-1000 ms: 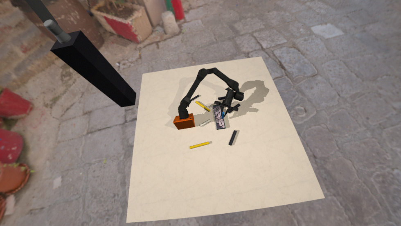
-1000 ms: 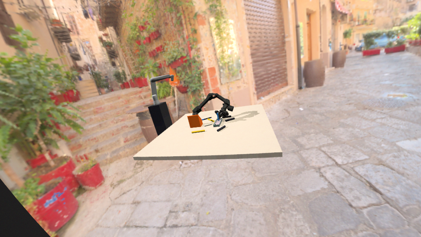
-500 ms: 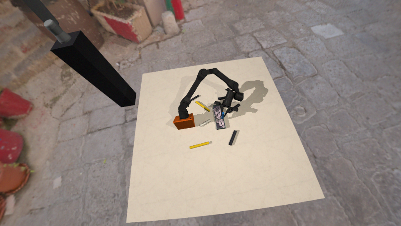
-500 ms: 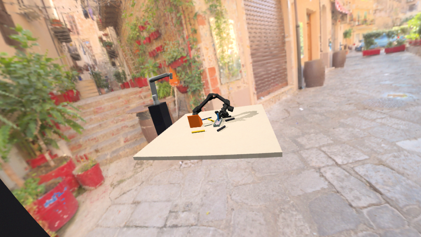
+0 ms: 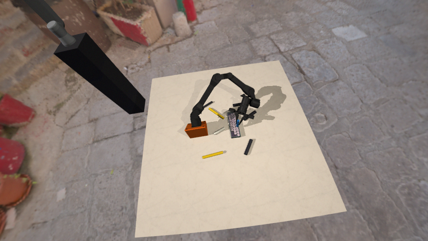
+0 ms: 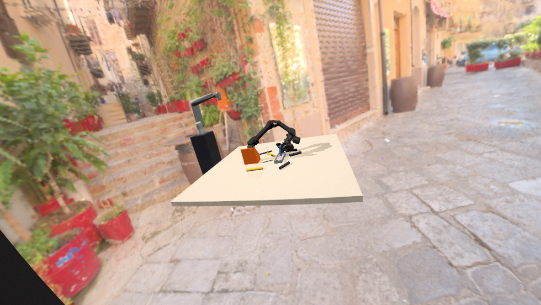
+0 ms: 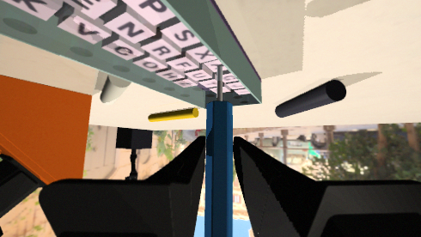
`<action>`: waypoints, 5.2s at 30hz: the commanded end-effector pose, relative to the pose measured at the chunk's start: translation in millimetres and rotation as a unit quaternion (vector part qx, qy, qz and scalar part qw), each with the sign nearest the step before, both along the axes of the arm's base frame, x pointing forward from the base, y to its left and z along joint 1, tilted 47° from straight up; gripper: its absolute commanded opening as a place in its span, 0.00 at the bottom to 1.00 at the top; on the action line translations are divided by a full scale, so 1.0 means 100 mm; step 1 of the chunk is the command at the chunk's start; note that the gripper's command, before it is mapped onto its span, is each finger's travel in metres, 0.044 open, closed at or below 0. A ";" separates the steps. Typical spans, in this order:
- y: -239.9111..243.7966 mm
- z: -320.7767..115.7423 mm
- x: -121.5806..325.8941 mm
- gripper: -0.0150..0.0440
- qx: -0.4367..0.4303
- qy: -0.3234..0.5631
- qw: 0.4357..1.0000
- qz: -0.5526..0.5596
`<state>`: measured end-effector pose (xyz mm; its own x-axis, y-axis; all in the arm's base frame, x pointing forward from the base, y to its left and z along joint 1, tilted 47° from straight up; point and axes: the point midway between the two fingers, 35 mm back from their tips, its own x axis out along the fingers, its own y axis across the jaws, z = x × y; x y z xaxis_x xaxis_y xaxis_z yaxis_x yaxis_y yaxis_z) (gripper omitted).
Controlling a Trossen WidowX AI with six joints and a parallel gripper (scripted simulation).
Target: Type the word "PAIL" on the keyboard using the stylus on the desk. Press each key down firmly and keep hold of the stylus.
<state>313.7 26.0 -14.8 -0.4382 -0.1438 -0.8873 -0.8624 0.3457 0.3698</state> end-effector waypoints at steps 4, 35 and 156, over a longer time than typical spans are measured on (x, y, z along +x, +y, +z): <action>-0.22 0.21 -0.01 0.39 0.000 0.000 1.000 -0.001; -0.71 -0.19 -0.01 0.25 -0.001 0.000 1.000 -0.001; -0.61 -0.09 -0.22 0.25 -0.001 0.001 1.000 -0.001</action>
